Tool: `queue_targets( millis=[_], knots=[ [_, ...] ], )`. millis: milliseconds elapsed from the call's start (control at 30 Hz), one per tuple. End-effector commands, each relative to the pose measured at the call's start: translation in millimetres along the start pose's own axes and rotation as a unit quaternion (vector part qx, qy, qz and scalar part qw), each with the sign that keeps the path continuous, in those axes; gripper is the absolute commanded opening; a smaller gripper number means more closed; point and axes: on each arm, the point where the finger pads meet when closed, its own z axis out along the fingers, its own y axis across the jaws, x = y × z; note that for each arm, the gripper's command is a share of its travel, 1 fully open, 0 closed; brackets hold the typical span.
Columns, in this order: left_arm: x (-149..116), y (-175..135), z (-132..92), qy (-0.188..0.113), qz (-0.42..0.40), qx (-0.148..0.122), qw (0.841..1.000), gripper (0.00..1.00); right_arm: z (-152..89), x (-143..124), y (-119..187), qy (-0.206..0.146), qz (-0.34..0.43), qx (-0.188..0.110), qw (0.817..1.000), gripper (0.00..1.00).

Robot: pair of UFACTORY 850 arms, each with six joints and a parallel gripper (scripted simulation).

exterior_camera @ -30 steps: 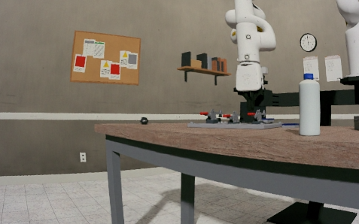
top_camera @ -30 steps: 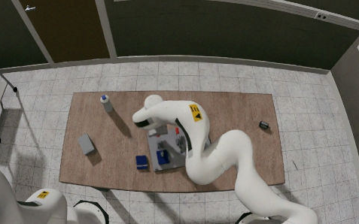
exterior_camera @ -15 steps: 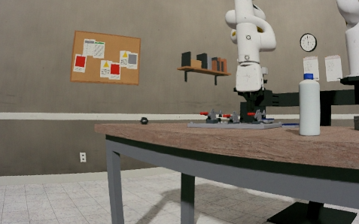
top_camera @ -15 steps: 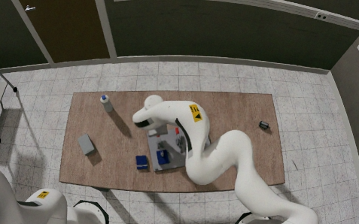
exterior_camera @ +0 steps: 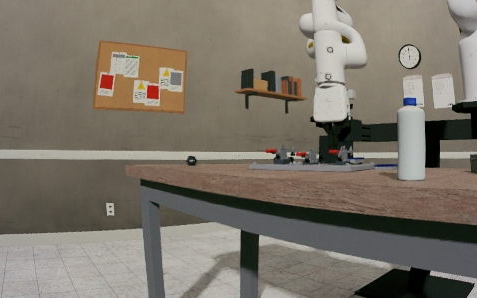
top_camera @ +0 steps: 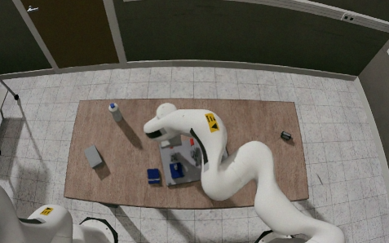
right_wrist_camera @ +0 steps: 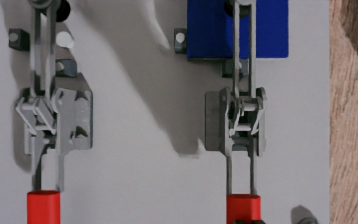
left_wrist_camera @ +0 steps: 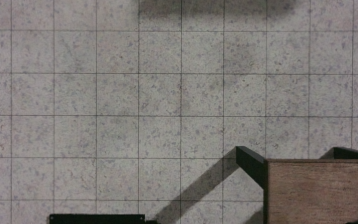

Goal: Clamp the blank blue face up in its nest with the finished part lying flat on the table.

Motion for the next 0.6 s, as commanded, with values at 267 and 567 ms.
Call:
queue_targets(
  millis=[267, 567],
  knots=[
    [0.4, 0.0, -0.9, 0.001, 0.0, 0.0, 1.0, 1.0, -0.1, -1.1, 0.6, -0.001, 0.0, -0.001, 1.0, 0.0],
    [0.4, 0.0, -0.9, 0.001, 0.0, 0.0, 1.0, 1.0, 0.6, -1.1, 0.6, -0.001, 0.0, -0.001, 1.0, 0.0]
  ],
)
